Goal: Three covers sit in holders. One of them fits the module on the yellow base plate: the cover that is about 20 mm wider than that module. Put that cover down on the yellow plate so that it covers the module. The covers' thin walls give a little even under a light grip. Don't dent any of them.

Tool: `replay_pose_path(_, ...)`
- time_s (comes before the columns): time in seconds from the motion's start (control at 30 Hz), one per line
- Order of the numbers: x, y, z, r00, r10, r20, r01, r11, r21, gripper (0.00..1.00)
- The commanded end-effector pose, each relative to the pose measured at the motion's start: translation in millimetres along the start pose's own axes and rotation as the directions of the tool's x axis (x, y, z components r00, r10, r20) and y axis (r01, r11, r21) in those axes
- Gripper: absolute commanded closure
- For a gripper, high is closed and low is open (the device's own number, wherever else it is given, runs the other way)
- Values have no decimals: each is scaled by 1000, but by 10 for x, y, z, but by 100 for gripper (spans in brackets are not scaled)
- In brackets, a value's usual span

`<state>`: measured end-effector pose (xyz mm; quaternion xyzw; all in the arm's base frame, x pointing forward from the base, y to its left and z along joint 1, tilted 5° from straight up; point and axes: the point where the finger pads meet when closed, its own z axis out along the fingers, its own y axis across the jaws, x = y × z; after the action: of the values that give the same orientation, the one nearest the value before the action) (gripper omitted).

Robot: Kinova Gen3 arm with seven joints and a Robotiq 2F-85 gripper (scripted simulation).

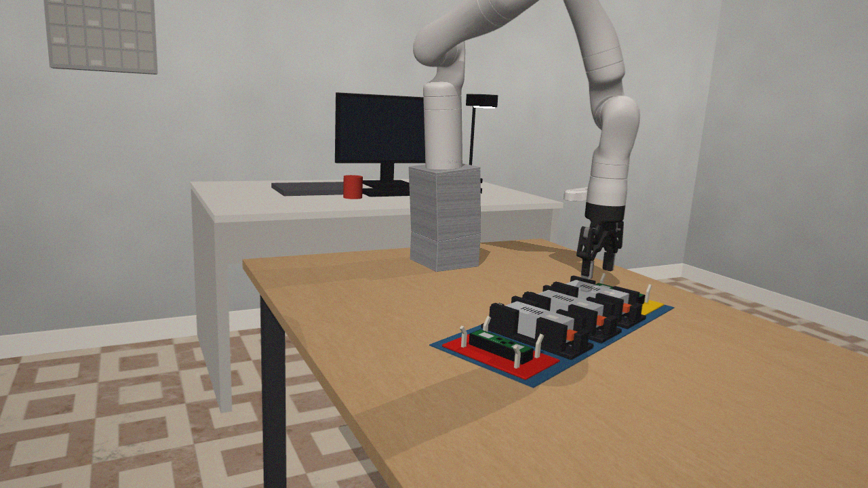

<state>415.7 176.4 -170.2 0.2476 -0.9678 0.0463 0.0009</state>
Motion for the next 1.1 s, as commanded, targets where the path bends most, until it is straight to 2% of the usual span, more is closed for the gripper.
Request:
replay_pose_path(0.0,-9,0,13,1000,0,2,0,1000,0,0)
replay_pose_path(1.07,-9,0,193,1000,0,2,0,1000,0,0)
